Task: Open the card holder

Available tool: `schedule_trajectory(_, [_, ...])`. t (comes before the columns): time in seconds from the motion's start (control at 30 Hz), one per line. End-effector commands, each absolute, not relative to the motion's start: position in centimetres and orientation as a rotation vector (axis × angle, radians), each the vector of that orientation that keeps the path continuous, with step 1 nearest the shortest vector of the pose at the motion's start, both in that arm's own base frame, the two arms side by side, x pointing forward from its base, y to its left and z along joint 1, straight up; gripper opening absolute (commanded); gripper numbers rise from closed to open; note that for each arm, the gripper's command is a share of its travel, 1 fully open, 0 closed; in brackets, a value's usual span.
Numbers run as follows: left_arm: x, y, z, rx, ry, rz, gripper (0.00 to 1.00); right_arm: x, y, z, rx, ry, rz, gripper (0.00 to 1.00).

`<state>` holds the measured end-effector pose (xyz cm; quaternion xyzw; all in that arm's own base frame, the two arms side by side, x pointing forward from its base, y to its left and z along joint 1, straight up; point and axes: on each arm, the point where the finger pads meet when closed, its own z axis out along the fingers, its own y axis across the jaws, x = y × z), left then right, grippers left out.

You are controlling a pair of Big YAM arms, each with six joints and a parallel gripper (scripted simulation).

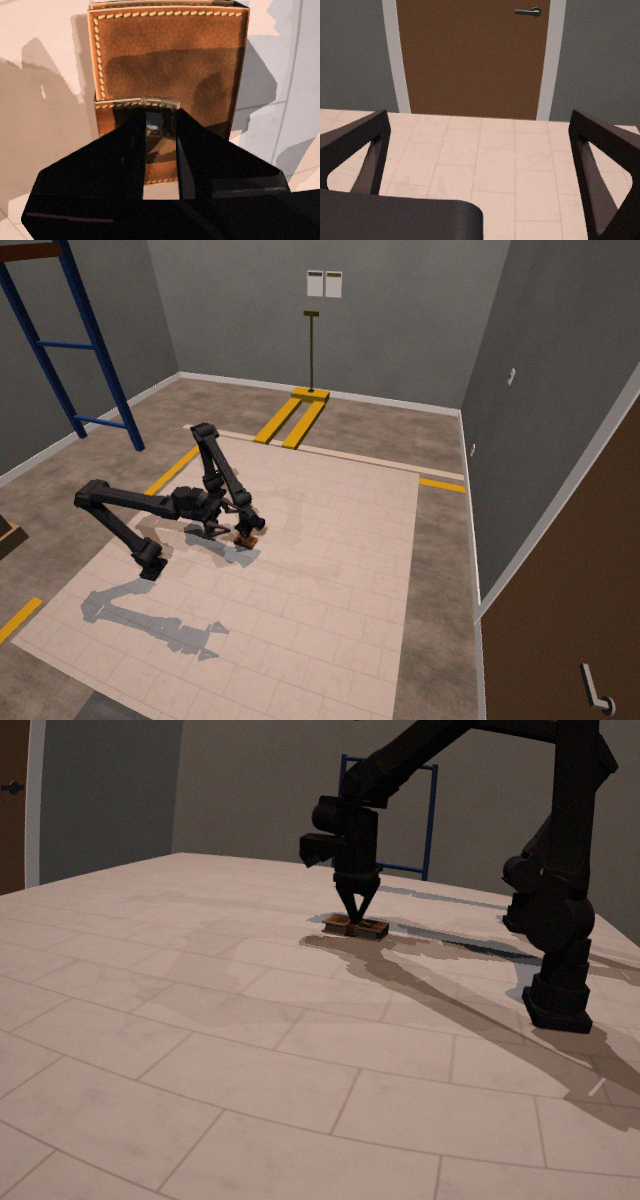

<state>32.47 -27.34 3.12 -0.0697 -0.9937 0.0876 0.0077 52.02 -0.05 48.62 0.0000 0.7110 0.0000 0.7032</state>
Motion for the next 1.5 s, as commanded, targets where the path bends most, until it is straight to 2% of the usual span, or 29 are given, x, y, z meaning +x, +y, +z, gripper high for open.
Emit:
schedule_trajectory(0.0, [33.1, -27.2, 4.1, -0.233, -3.134, 0.327, 0.11, 51.9, 0.0, 51.3, 0.000, 1.535, 0.000, 1.00])
schedule_trajectory(0.6, [33.1, -27.1, 4.4, -0.232, -3.113, 0.449, 0.11, 51.9, 0.0, 51.3, 0.000, 1.535, 0.000, 1.00])
schedule_trajectory(0.8, [32.2, -27.3, 2.1, -0.231, -3.077, 0.392, 0.11, 51.9, 0.0, 51.3, 0.000, 1.535, 0.000, 1.00])
schedule_trajectory(0.83, [33.1, -27.9, 4.3, -0.244, -3.108, 0.437, 0.34, 51.9, 0.0, 51.3, 0.000, 1.535, 0.000, 1.00])
schedule_trajectory(1.47, [34.1, -27.7, 5.9, -0.232, -3.131, 0.452, 0.34, 51.9, 0.0, 51.3, 0.000, 1.535, 0.000, 1.00])
